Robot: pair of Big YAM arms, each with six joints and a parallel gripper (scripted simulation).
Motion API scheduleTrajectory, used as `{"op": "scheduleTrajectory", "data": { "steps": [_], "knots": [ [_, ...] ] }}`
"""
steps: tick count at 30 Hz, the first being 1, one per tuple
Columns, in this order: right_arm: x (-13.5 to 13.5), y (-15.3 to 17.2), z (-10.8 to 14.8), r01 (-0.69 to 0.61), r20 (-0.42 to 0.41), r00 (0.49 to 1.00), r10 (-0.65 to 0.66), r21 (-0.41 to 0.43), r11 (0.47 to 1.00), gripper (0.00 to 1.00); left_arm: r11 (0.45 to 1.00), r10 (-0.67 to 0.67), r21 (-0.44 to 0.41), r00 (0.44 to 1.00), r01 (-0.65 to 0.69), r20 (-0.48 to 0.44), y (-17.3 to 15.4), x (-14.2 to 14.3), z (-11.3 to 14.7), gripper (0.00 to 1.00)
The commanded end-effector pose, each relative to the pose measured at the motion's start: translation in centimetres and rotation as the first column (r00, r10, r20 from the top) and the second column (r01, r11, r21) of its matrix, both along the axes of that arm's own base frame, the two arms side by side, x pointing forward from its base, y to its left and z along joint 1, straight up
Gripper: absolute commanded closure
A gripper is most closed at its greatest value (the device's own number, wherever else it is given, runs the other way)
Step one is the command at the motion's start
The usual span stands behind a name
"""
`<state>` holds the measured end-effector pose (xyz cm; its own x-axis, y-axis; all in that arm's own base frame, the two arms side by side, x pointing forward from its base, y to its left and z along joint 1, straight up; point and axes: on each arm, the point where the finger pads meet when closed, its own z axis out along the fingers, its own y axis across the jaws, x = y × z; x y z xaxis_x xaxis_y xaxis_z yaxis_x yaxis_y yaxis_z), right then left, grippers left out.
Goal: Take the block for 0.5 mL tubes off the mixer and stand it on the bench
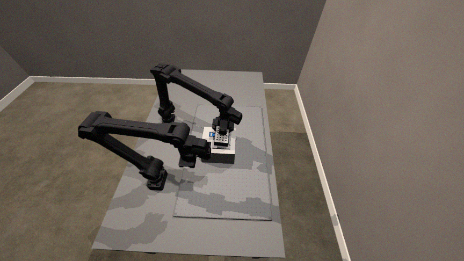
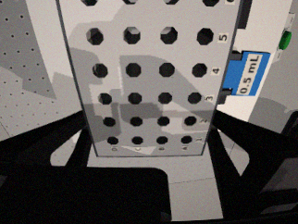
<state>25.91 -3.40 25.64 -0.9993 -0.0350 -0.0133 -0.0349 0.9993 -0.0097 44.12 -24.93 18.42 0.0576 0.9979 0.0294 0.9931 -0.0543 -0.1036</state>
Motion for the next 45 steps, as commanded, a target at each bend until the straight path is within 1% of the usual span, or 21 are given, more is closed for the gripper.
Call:
{"op": "scheduleTrajectory", "data": {
  "steps": [1, 8, 45],
  "knots": [
    [1.0, -0.2, 2.5, -0.009, 0.063, 0.998, 0.009, -0.011, 1.0, 1.0, 0.997, 0.016, -0.075, 0.993, -0.007, 0.118, -0.4, 1.9, 6.7, 1.0],
    [0.9, -0.2, 2.5, -0.009, 0.063, 0.998, 0.01, -0.011, 1.0, 1.0, 0.997, -0.004, -0.074, 0.993, 0.013, 0.116, -1.4, 1.4, 6.6, 1.0],
    [0.8, -0.2, 2.4, -0.012, 0.057, 0.998, 0.012, -0.011, 1.0, 1.0, 0.997, -0.003, -0.074, 0.994, 0.012, 0.113, -1.5, 1.4, 6.4, 1.0]
  ]
}}
